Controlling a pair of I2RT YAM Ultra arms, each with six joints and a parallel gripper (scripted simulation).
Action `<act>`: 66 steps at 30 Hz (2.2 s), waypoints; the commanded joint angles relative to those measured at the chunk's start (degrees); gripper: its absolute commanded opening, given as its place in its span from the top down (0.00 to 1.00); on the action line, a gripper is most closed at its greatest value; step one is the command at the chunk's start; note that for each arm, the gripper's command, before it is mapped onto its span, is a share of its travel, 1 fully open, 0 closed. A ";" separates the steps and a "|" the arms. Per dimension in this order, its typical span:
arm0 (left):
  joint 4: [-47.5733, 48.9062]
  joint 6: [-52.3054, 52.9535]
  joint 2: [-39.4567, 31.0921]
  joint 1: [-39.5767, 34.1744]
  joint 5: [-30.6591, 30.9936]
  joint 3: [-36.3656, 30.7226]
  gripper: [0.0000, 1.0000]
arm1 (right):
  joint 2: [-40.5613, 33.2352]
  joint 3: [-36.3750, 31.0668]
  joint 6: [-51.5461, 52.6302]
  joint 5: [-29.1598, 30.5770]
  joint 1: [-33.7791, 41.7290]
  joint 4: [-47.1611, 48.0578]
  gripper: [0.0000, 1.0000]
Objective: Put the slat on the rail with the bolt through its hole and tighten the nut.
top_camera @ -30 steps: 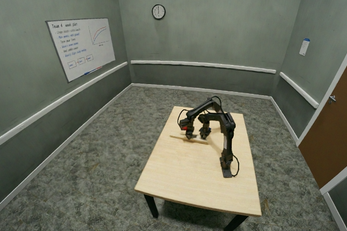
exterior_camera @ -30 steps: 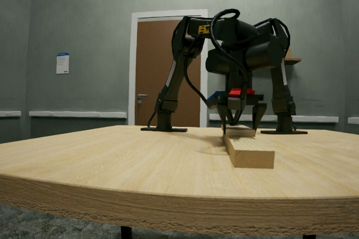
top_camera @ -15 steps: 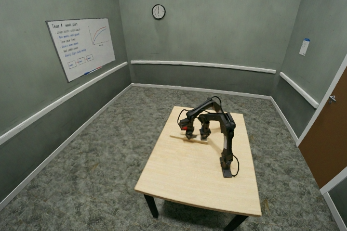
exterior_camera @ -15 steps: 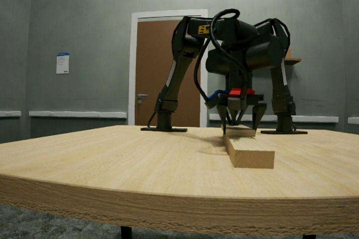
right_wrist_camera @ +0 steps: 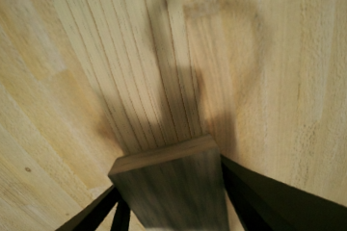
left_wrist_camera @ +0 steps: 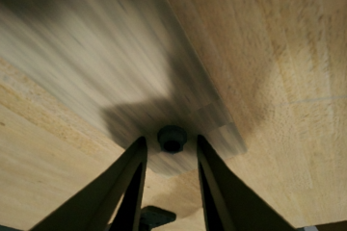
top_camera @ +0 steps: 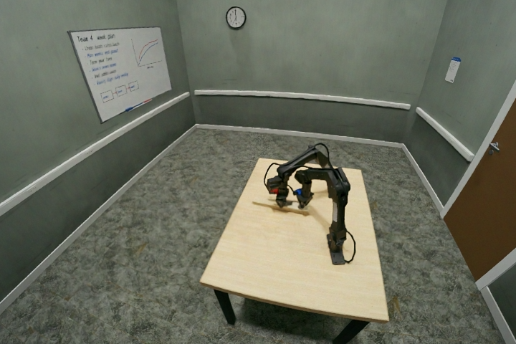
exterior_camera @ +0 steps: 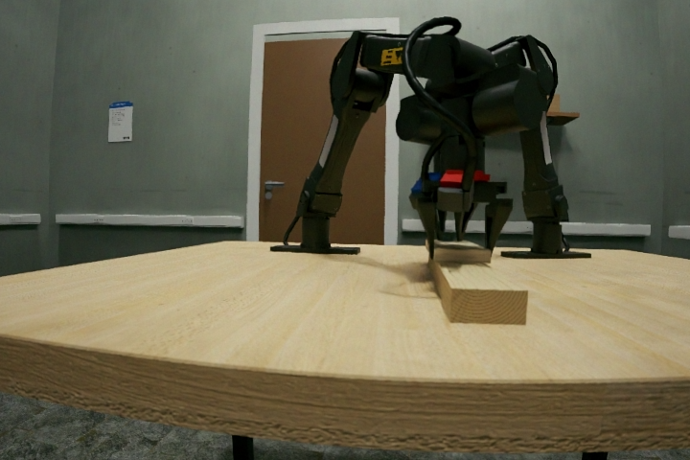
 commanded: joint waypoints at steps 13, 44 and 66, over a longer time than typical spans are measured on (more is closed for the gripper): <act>-1.54 -44.36 -0.27 0.69 0.96 2.42 0.66 | -0.50 0.26 0.05 0.05 0.00 0.04 0.28; -1.60 -60.44 -0.26 0.14 -0.05 2.46 0.66 | -0.50 0.26 0.05 0.05 0.00 0.04 0.28; -0.61 -59.88 -0.36 0.00 0.69 0.26 0.89 | -0.50 0.26 0.05 0.05 0.00 0.04 0.28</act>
